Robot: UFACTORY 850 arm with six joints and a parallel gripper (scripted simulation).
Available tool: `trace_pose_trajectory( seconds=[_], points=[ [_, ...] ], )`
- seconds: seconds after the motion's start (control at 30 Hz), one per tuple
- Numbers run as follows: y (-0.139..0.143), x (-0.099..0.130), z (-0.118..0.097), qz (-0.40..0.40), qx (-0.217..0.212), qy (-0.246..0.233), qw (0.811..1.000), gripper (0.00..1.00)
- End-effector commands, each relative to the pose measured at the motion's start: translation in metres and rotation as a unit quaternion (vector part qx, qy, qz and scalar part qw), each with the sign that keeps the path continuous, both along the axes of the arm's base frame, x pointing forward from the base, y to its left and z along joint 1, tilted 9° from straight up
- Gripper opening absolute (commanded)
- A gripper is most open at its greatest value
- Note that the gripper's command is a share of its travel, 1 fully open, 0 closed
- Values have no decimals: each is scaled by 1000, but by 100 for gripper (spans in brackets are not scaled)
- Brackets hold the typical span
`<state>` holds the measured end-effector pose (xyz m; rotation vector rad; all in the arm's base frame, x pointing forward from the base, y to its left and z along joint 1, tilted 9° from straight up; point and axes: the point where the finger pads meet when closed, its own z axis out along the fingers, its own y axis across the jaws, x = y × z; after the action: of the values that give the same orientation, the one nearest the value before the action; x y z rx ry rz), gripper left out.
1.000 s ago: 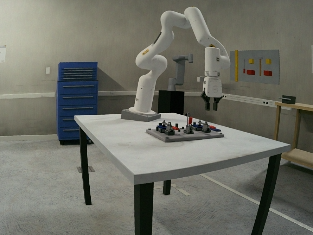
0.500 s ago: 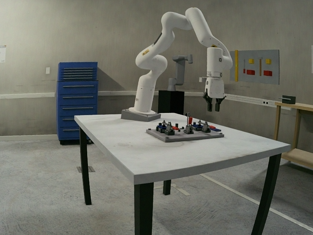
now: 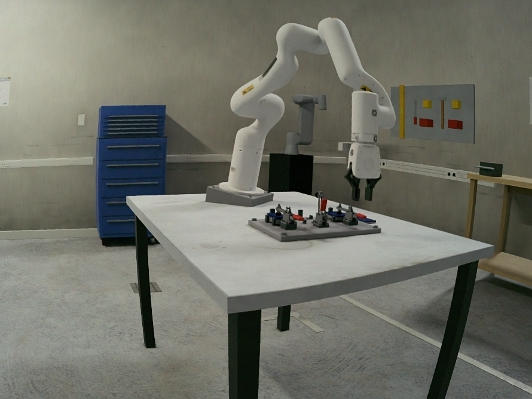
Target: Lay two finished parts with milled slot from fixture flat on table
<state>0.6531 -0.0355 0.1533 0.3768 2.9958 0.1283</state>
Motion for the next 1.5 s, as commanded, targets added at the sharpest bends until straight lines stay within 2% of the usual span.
trace_pose_trajectory(
  seconds=[0.0, 0.3, 1.1, 1.47],
  points=[
    [1, 3, -9, 0, 0, -1, 1000, 48],
    [2, 6, -31, 0, 0, -1, 1000, 48],
    [2, 6, -35, 0, 0, -1, 1000, 48],
    [4, 9, -54, 0, 0, -1, 1000, 48]
  ],
)
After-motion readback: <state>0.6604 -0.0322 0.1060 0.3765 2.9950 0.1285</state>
